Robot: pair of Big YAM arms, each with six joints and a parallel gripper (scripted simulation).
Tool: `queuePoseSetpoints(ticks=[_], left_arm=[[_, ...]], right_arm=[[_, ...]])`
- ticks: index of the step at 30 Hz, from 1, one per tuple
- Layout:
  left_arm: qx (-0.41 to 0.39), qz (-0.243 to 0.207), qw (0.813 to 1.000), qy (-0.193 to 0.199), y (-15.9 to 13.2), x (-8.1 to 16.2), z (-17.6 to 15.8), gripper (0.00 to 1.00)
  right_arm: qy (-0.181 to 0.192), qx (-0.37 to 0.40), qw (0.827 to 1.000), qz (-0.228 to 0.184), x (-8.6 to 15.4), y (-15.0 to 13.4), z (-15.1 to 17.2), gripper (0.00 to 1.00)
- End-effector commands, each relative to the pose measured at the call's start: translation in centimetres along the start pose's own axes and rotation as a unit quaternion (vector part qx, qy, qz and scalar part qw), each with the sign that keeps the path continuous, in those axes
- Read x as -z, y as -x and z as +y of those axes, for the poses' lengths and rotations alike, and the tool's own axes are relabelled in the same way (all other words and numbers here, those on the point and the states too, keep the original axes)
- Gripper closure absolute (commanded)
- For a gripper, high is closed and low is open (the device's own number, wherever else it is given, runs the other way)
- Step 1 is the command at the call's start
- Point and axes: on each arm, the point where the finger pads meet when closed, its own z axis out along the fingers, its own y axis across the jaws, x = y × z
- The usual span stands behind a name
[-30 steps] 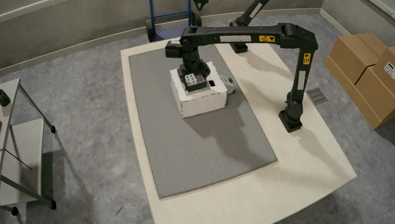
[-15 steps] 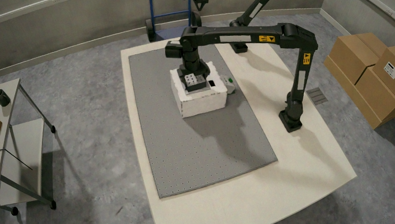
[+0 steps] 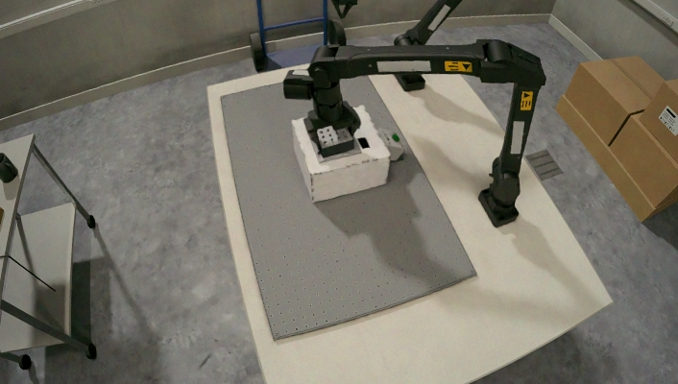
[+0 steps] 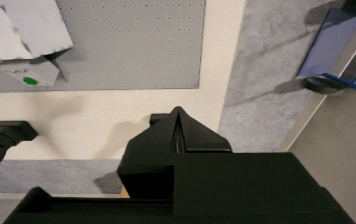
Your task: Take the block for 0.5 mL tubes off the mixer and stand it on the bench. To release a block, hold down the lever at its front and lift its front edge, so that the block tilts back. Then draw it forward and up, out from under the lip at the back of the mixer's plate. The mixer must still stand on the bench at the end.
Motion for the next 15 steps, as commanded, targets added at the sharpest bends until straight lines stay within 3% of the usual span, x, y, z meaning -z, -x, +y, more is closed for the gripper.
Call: queuePoseSetpoints(ticks=[1, 15], left_arm=[[-0.009, -0.016, 1.0, 0.022, 1.9, 2.8, 0.7, 1.0], [-0.009, -0.016, 1.0, 0.021, 1.9, 2.8, 0.6, 1.0]], right_arm=[[-0.002, -0.003, 1.0, -0.016, 1.0, 0.9, -0.4, 1.0], [0.001, -0.003, 1.0, 0.002, -0.3, 0.1, -0.3, 1.0]])
